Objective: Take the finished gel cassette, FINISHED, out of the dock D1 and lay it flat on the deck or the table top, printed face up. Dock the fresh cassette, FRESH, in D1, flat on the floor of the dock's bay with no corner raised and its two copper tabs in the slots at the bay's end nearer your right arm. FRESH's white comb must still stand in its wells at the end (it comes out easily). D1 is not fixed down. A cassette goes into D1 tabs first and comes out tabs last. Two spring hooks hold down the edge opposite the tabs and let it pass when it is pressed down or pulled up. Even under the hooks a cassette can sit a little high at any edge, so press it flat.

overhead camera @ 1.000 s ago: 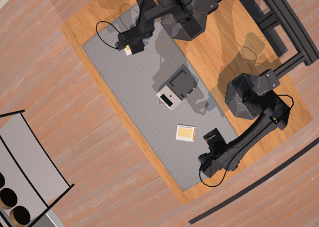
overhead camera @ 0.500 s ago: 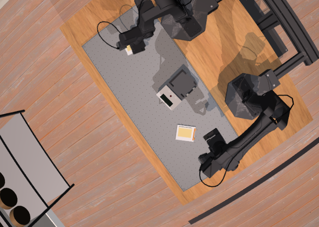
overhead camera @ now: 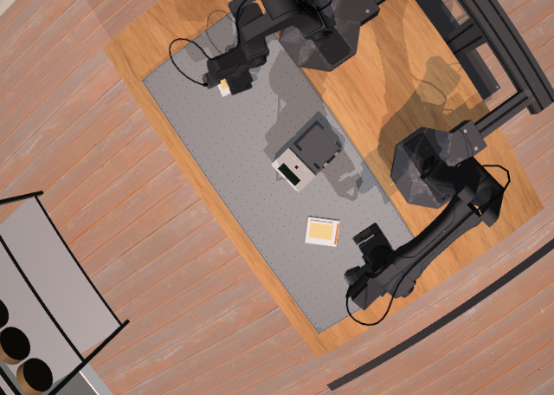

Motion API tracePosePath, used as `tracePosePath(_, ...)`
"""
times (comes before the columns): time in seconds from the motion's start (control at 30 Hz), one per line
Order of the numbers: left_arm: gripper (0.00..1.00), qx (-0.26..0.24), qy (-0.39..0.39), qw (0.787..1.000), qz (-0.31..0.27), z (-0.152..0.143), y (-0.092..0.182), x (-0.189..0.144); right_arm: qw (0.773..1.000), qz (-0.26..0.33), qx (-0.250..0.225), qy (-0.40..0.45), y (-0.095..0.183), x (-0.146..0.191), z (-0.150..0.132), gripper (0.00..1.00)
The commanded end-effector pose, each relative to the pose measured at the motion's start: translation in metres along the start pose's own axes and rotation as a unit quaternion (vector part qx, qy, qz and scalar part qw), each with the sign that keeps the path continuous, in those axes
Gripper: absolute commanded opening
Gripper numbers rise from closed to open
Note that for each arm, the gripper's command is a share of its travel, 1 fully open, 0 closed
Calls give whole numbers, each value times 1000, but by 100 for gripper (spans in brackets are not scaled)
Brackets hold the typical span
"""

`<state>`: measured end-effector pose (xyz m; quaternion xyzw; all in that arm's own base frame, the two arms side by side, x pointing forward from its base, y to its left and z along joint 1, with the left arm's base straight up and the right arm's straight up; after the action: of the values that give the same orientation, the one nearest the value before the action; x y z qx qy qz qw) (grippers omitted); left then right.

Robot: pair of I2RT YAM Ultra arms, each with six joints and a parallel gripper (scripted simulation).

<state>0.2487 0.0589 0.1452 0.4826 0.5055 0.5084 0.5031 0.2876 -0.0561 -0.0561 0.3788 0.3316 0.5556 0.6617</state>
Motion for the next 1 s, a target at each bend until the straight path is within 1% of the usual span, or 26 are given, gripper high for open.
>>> tracePosePath(0.0, 100, -12, 0, 1000, -1, -3, 7, 0, 1000, 1, -10, 0, -3, -1, 1, 0)
tracePosePath(0.97, 100, -12, 0, 1000, -1, -3, 7, 0, 1000, 0, -9, 0, -2, 0, 4, 0)
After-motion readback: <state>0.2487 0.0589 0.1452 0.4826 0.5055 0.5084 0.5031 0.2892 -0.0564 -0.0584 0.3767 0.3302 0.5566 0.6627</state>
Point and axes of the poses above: on each arm, the point where the finger pads meet when closed, its own y axis back along the fingers, its own x axis across the jaws, z = x × y, the point moved 2 cm from there along y, back along the fingers, and after that the axes turned 2 degrees about y, right-handed, at the moved point
